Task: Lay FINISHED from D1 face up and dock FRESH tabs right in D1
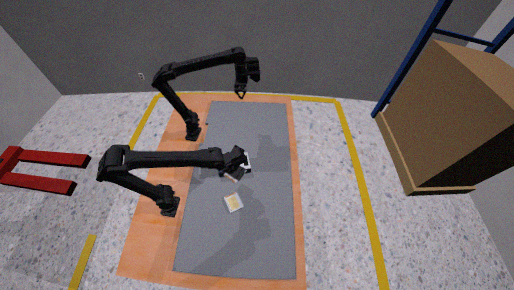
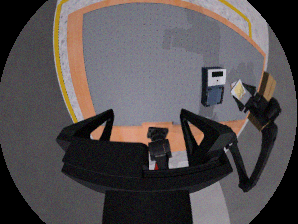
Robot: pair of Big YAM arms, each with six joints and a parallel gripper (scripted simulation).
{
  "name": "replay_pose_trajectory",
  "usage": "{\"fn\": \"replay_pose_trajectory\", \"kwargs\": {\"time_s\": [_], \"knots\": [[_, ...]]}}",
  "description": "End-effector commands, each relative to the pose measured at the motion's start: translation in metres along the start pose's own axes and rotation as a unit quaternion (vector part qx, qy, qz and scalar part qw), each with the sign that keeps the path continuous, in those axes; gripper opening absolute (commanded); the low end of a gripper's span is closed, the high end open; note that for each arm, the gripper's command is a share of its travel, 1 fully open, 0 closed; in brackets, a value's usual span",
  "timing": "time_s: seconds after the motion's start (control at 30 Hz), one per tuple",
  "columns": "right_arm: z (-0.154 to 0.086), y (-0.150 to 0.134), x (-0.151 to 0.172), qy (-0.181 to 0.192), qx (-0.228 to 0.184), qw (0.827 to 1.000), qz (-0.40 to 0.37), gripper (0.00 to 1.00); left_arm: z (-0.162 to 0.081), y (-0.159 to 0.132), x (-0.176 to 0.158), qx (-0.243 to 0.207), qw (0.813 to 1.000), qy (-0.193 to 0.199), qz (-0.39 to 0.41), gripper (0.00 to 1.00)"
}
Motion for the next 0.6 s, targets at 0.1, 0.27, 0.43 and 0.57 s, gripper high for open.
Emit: {"fn": "replay_pose_trajectory", "kwargs": {"time_s": [0.1, 0.27, 0.43, 0.57], "knots": [[-0.01, -0.008, -0.029, -0.035, -0.02, 0.996, 0.085, 0.0, -0.02, 0.003, 0.002, -0.019, 1.0, 0.007, 0.005, 1.0], [-0.013, -0.02, -0.049, -0.06, -0.025, 0.988, 0.137, 0.0, -0.02, 0.003, 0.002, -0.019, 1.0, 0.007, 0.005, 1.0], [-0.015, -0.027, -0.06, -0.078, -0.029, 0.981, 0.175, 0.0, -0.02, 0.003, 0.002, -0.019, 1.0, 0.007, 0.005, 1.0], [-0.018, -0.037, -0.073, -0.105, -0.037, 0.966, 0.233, 0.0, -0.02, 0.003, 0.002, -0.019, 1.0, 0.007, 0.005, 1.0]]}}
Point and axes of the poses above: on each arm, the point where the finger pads meet when closed, its own z axis out along the fingers, its own x axis across the jaws, y = z × x, the point moved 5 cm from there along -z, back along the fingers, and after that the axes turned 14 degrees about z, right-handed, at the moved point
